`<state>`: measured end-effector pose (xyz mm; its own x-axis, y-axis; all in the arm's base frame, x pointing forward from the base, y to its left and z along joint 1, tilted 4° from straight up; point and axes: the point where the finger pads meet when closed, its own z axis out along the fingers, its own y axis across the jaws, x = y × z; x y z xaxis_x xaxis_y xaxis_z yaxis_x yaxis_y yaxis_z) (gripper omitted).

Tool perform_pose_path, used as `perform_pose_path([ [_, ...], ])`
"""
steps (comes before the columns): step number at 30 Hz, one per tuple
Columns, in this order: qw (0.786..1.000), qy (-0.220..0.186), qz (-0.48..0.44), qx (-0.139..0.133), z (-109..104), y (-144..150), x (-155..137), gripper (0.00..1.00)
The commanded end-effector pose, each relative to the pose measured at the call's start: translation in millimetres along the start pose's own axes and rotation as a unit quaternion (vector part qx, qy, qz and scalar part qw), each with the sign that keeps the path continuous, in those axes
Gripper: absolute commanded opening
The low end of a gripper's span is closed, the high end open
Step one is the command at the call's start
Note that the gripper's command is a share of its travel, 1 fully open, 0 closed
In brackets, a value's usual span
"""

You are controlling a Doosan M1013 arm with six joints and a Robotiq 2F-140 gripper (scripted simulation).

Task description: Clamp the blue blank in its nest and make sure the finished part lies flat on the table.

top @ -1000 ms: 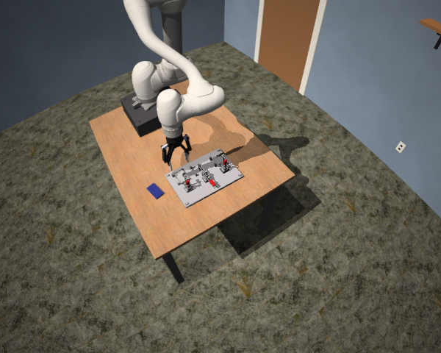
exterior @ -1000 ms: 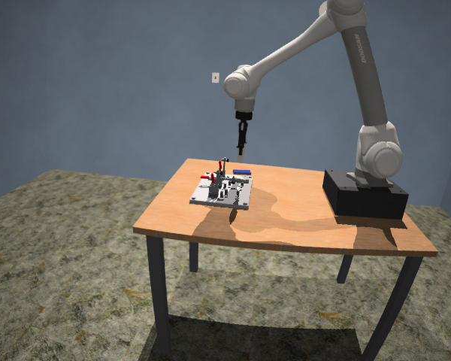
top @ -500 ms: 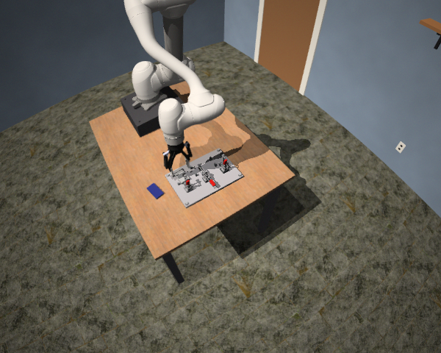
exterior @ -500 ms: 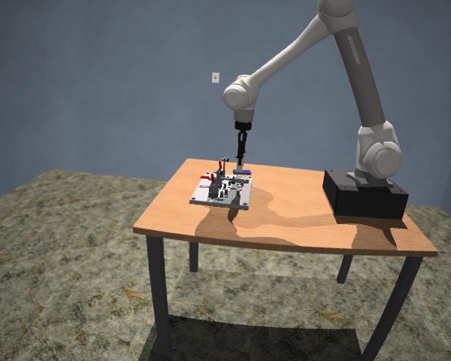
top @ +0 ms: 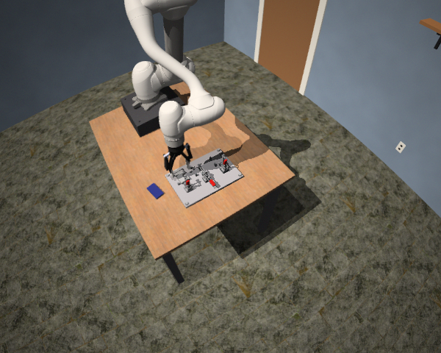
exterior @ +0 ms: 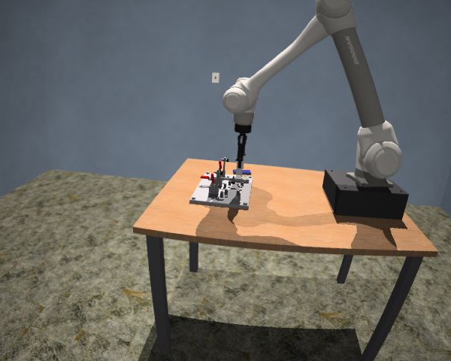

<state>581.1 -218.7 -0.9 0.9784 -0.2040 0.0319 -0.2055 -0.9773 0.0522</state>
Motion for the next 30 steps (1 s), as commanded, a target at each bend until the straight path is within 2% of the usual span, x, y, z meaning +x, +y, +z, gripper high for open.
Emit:
perform_pose_path([
  [1, 1.0, 0.0, 0.0, 0.0, -0.1, 0.0, 0.0, 0.58],
  [15, 1.0, 0.0, 0.0, 0.0, 1.2, 0.0, 0.0, 0.58],
  [30, 1.0, 0.0, 0.0, 0.0, 21.6, -0.1, 0.0, 0.58],
])
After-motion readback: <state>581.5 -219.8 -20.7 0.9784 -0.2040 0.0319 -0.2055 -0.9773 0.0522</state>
